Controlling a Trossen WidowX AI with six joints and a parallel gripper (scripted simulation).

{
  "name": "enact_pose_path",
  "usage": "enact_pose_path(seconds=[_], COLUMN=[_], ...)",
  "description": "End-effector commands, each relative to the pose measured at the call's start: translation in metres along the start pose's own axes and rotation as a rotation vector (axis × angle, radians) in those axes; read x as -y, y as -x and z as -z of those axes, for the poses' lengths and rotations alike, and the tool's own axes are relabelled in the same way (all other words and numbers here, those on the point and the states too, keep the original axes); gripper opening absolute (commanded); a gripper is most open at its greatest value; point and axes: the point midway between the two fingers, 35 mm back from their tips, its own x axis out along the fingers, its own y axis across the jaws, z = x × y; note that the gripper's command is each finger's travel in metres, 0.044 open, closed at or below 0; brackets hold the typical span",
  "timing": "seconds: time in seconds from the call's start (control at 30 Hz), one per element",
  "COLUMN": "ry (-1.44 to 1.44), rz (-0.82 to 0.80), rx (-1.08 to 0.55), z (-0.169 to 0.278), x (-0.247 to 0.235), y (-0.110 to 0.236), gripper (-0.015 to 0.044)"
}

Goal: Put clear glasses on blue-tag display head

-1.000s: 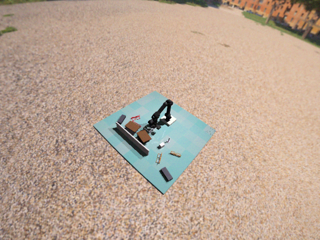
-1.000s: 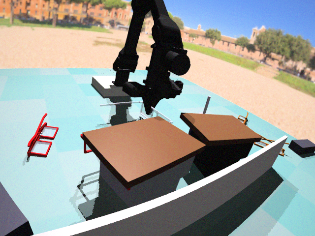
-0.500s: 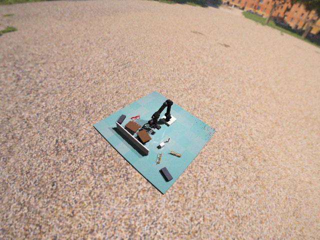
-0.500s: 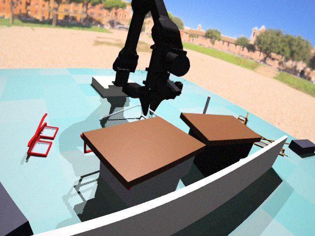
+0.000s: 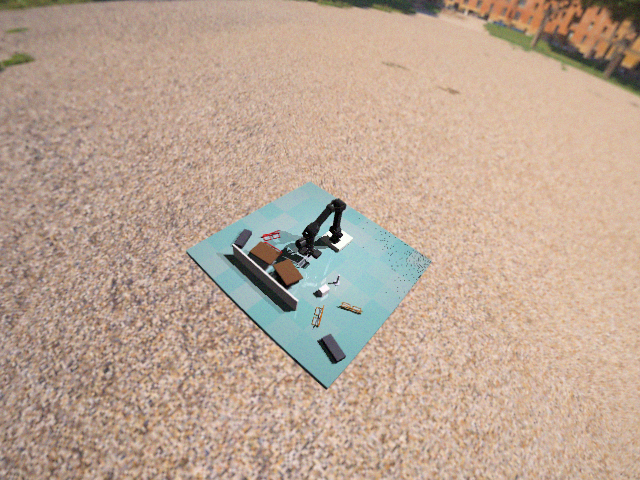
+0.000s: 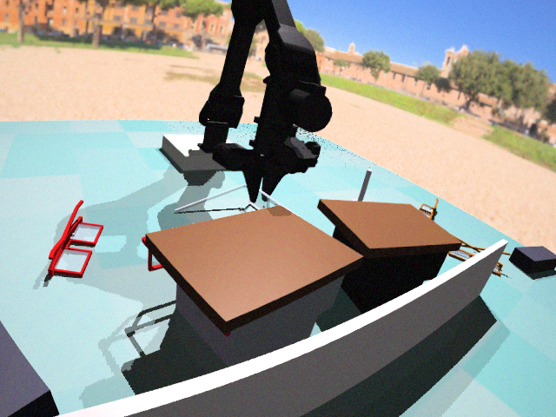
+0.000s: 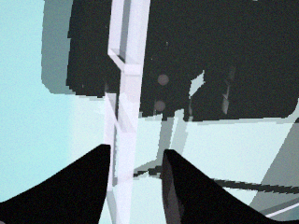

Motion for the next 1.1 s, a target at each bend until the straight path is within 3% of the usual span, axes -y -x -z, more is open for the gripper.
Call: enact_pose_path(seconds=[0.0,0.17,0.33,0.5,0.63,0.93,1.0,1.07], ry=[0.005,0.006,0.006,0.006,0.012,0.007,0.007,0.007], rz=[-0.003,-0.003,-0.004,-0.004,0.001,-0.003,-0.003,-0.003], rx=[0.003,0.004,0.004,0.004,0.011,0.004,0.004,0.004], z=[-0.001,-0.001,-0.001,-0.001,-0.002,-0.001,-0.001,-0.001], x=[0.003,0.004,-0.006,-0.007,-0.004,0.0,0.0,0.0], y=[0.003,0.007,0.05,0.053,0.047,0.052,0.052,0.052], gripper=[0.0107,0.0107,0.0107,0.0107,0.02,0.02,0.0148,0.014])
